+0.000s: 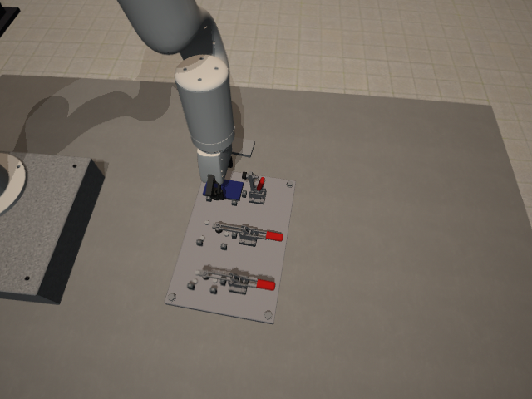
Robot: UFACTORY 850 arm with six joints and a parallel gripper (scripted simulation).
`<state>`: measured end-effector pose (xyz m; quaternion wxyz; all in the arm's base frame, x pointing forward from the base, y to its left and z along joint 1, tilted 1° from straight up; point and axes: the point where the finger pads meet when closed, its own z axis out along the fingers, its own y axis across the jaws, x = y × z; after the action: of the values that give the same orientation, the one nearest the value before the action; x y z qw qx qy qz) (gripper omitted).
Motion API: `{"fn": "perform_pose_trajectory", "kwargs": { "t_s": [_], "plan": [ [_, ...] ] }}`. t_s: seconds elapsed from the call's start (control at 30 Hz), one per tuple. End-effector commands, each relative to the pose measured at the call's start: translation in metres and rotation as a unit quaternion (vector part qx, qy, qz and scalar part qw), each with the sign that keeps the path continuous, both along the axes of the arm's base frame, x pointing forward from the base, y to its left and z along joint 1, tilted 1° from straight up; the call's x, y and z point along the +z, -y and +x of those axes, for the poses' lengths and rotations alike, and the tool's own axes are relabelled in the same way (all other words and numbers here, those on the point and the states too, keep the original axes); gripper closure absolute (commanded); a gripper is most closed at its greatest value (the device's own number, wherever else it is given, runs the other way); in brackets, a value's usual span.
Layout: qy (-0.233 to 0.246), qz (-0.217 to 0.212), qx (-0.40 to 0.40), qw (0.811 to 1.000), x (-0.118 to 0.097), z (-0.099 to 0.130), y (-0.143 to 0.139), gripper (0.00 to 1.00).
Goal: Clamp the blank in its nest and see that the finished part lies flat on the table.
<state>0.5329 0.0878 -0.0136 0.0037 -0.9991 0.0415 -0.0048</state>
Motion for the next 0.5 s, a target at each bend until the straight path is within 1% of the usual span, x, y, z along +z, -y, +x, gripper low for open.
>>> {"fn": "perform_pose_trajectory", "kwargs": {
  "t_s": [0.0,0.2,0.47],
  "plan": [
    [0.001,0.000,0.000,1.000,0.019,0.001,0.000,0.01],
    [0.001,0.000,0.000,1.000,0.033,0.001,0.000,0.01],
    [0.001,0.000,0.000,1.000,0.035,0.001,0.000,0.01]
  ]
}}
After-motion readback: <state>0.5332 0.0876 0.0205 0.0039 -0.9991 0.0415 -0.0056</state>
